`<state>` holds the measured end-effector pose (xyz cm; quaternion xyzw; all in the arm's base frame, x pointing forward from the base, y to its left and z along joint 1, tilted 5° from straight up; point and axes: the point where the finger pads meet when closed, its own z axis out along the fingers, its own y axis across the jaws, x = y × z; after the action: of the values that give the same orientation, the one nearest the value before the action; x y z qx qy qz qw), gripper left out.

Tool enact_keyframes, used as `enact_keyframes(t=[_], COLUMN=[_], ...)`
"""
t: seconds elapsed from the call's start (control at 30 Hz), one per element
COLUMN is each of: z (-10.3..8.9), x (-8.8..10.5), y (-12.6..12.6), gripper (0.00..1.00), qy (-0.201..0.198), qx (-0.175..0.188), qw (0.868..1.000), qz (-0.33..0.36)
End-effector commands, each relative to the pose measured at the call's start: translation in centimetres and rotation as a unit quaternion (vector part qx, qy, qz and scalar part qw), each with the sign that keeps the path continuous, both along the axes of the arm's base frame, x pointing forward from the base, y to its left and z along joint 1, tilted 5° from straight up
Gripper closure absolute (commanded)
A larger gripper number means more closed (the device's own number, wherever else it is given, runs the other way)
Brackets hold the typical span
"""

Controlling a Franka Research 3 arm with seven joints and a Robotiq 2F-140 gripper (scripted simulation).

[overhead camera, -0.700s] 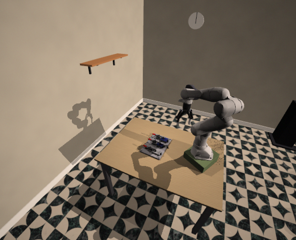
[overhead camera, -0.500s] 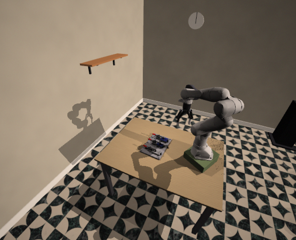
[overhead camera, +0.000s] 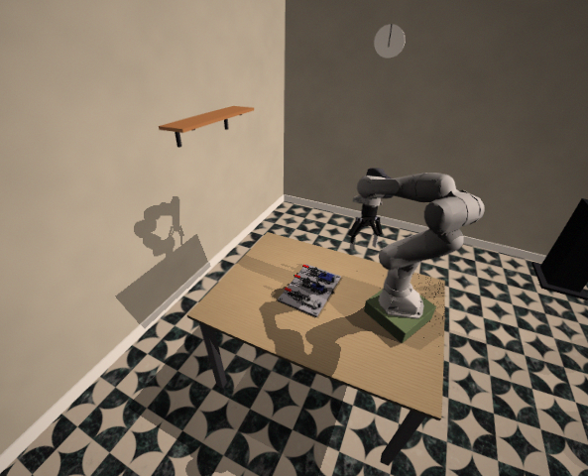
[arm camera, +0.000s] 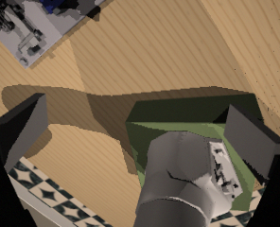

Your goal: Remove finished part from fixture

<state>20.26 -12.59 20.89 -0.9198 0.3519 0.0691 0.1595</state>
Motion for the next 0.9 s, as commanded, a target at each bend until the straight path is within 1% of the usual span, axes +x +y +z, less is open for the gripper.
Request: enact_keyframes(t=[0.0, 0.07, 0.1, 0.13, 0.17, 0.2, 0.23, 0.27, 0.3, 0.33, 0.4, 0.43, 0.47, 0.5, 0.53, 0.57, 0.6, 0.63, 0.67, 0.7, 0.87], z=[-0.7, -1.6, -1.9, -2.2, -2.3, -2.7, -2.9, -2.9, -3.5, -3.6, -3.6, -4.3, -4.3, -4.9, -4.9, -5.4, -5.4, -5.7, -5.9, -6.0, -6.0], x=[3.4, 7.8, 8.7, 10.0, 10.4, 12.0, 12.8, 12.8, 14.6, 14.9, 14.9, 16.5, 16.5, 17.5, 17.5, 18.2, 18.2, 18.5, 18.7, 18.7, 18.8], y=[0.8, 3.2, 4.5, 5.2, 5.3, 7.6, 8.0, 8.0, 10.8, 11.0, 11.0, 14.2, 14.2, 17.2, 17.2, 19.7, 19.7, 21.5, 22.7, 23.1, 23.2], gripper=[0.00, 0.00, 0.00, 0.00, 0.00, 0.00, 0.00, 0.00, 0.00, 0.00, 0.00, 0.00, 0.00, 0.00, 0.00, 0.00, 0.00, 0.00, 0.00, 0.00, 0.00], qy=[-0.003, -0.013, -0.022, -0.022, -0.022, -0.033, -0.033, -0.033, -0.047, -0.047, -0.047, -0.060, -0.060, -0.073, -0.073, -0.084, -0.084, -0.092, -0.096, -0.098, -0.099], qx=[-0.029, -0.065, -0.083, -0.083, -0.083, -0.099, -0.099, -0.099, -0.111, -0.111, -0.111, -0.121, -0.121, -0.126, -0.126, -0.129, -0.129, -0.131, -0.131, -0.131, -0.131], qw=[0.999, 0.993, 0.988, 0.988, 0.988, 0.981, 0.981, 0.981, 0.972, 0.972, 0.972, 0.963, 0.963, 0.954, 0.954, 0.946, 0.946, 0.940, 0.937, 0.935, 0.935], qz=[0.036, 0.094, 0.129, 0.129, 0.129, 0.165, 0.165, 0.165, 0.201, 0.201, 0.201, 0.234, 0.234, 0.263, 0.263, 0.285, 0.285, 0.300, 0.310, 0.314, 0.314])
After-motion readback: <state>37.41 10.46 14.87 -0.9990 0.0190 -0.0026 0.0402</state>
